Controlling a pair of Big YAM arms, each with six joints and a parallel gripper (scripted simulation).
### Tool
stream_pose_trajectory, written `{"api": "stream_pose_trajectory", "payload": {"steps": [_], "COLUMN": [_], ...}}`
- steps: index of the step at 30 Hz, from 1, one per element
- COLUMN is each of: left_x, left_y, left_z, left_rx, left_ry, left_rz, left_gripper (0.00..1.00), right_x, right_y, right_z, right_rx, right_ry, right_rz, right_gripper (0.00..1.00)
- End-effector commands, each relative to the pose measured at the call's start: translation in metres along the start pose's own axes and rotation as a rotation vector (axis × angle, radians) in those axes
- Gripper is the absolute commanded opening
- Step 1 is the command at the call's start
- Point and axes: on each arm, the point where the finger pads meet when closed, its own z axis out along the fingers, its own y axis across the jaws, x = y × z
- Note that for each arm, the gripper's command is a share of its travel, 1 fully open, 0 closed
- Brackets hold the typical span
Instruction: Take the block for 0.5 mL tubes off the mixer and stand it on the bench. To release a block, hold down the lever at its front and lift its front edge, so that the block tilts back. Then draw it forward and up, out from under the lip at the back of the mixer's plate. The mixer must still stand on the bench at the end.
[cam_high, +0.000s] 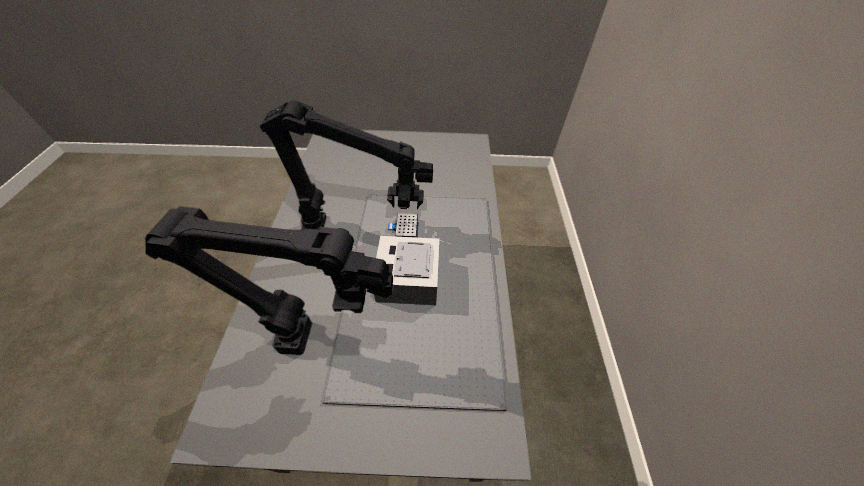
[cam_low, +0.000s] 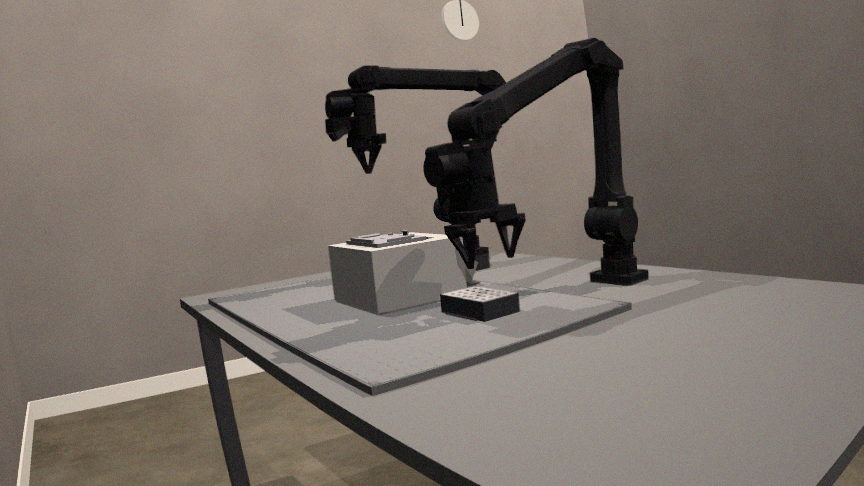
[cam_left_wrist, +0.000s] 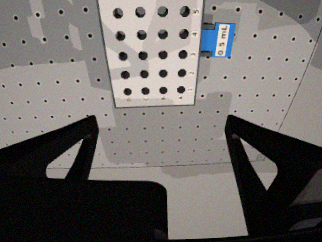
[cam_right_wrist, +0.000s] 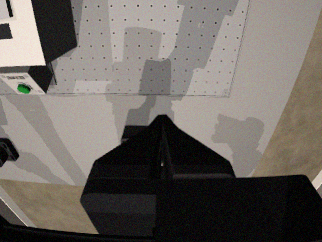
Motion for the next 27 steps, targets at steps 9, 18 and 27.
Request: {"api": "stream_pose_trajectory", "payload": {"steps": [9, 18, 27], "left_x": [0.008, 0.001, 0.009], "left_y": [0.005, 0.011, 0.007], "left_z": [-0.026, -0.053, -0.056], "left_rx": [-0.025, -0.056, -0.039], "left_ry": [0.003, 0.005, 0.005], "left_rz": [0.003, -0.004, -0.021], "left_gripper": [1.0, 1.0, 1.0], "right_x": [-0.01, -0.009, -0.009], "right_y": [-0.001, -0.001, -0.001], "right_z": [-0.018, -0.017, -0.017], "right_rx": [0.008, 0.007, 0.007], "right_ry": [-0.063, -0.061, -0.059], "right_rz": [-0.008, -0.008, -0.008], "right_gripper": [0.0, 0.0, 0.0]}}
